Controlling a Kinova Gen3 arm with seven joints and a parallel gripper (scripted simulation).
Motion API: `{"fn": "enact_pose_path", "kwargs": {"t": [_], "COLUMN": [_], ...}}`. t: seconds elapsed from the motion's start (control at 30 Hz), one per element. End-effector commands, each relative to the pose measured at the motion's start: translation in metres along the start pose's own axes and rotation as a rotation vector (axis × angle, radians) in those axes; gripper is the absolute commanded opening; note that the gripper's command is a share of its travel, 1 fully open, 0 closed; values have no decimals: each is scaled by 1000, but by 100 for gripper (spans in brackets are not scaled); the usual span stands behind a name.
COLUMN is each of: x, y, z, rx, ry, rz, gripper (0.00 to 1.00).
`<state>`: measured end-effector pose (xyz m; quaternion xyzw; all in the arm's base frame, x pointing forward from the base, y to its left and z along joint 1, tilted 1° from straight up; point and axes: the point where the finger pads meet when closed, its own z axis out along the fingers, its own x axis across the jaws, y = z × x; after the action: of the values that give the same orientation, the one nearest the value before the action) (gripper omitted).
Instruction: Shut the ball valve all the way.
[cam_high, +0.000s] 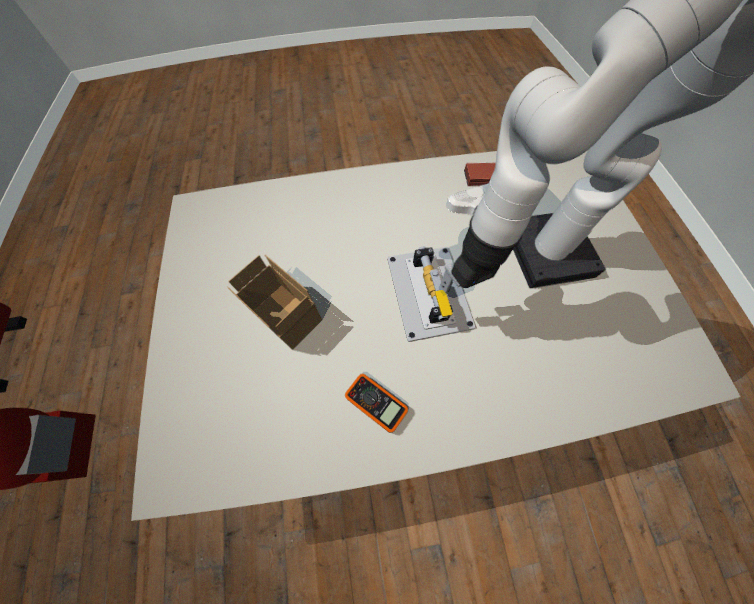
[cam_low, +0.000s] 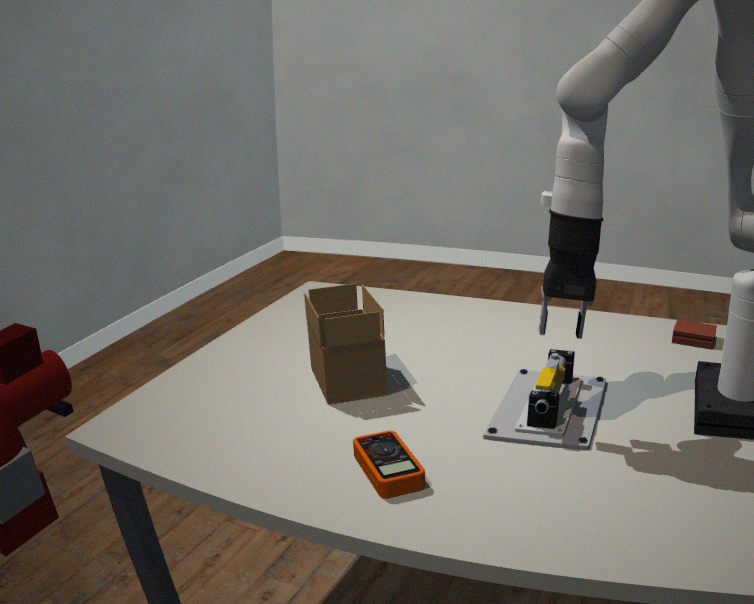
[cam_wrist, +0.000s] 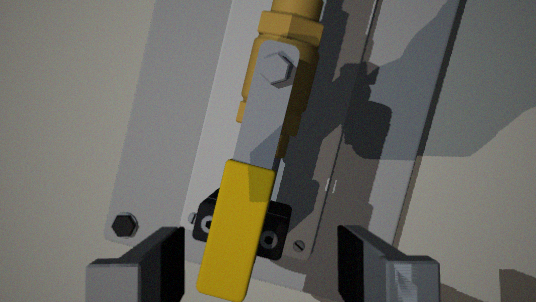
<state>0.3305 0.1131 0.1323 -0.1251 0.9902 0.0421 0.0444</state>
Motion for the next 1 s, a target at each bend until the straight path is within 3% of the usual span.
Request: {"fn": "enact_pose_path", "kwargs": {"t": [0.0, 0.97], "x": [-2, -19], "y": [1, 18], "z": [0, 4], "rx": [9, 93], "ry": [6, 76], "rz": [17, 228], "gripper": [100, 100]}}
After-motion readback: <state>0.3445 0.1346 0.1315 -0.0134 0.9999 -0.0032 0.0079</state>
